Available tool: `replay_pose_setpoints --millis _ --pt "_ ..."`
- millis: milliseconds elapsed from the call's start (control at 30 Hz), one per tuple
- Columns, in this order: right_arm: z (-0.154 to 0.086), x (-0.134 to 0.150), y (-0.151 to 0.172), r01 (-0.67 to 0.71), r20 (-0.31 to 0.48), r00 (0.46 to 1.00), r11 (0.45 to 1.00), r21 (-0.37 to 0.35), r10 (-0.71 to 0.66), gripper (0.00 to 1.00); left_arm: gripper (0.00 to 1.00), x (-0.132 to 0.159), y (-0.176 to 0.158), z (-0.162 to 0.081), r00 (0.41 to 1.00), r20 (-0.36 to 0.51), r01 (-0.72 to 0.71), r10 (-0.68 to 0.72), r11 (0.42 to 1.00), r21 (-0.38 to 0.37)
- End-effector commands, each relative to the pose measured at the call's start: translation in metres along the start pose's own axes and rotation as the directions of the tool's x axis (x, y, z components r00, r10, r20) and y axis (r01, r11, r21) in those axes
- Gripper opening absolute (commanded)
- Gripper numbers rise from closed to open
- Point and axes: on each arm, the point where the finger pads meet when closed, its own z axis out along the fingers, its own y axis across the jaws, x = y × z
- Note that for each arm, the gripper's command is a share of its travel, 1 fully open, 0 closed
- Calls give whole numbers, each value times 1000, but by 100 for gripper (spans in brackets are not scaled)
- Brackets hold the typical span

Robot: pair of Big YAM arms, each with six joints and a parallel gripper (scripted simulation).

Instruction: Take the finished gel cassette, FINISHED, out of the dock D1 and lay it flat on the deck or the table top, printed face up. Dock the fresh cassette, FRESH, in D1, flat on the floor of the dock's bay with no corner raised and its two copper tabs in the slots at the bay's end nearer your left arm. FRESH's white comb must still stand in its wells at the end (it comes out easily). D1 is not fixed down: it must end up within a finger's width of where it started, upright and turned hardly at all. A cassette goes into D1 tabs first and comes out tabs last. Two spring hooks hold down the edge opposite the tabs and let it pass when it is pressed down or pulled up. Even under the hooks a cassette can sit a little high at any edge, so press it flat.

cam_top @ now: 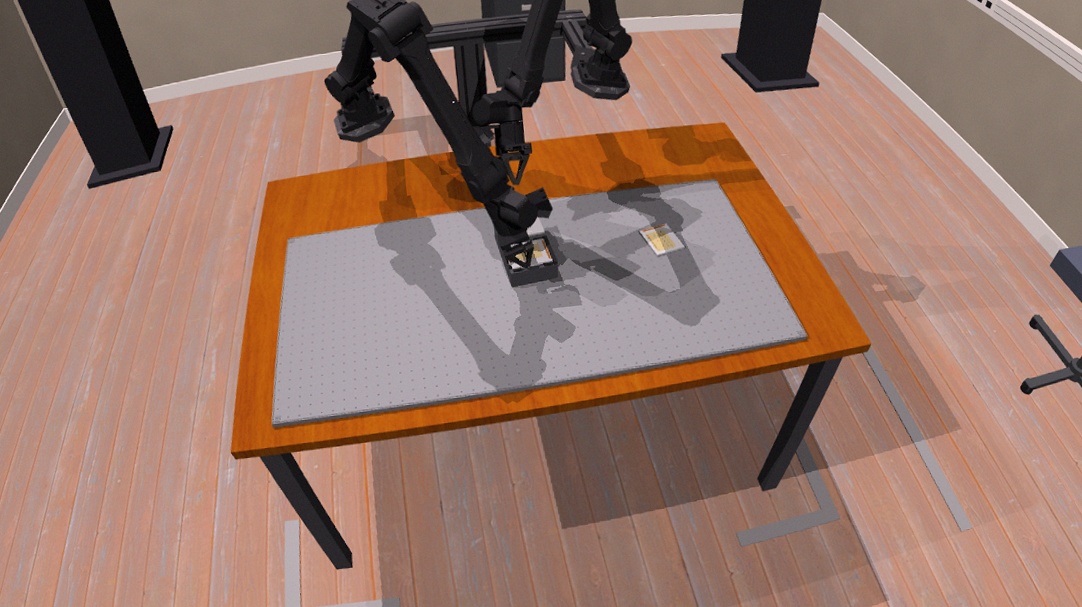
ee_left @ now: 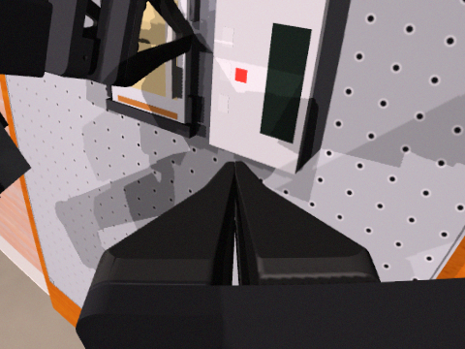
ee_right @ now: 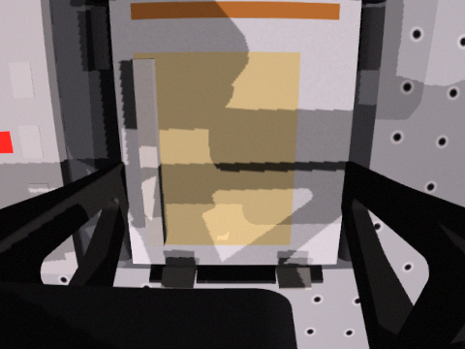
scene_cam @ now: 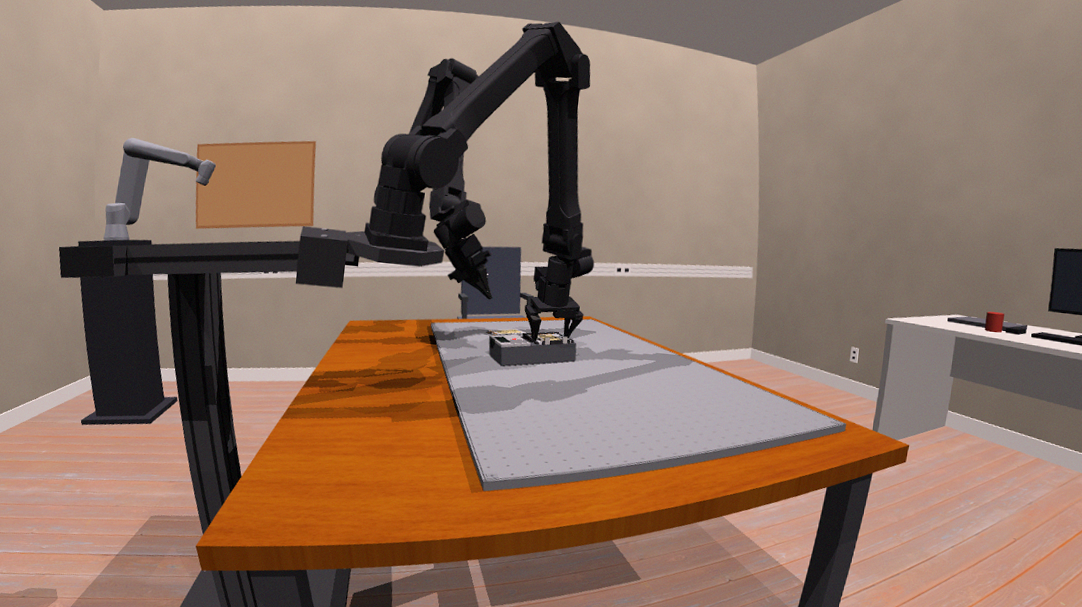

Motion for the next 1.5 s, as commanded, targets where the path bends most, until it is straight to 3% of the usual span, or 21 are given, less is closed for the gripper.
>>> replay_pose_setpoints --millis 0,1467 --pt "-2 -4 -3 2 10 1000 1000 9 -2 0 0 -8 6 -13 1000 20 11 -11 1000 -9" --pt "-2 -4 -3 2 10 1000 1000 9 -2 0 0 -12 25 -43 1000 20 10 -10 1000 -8"
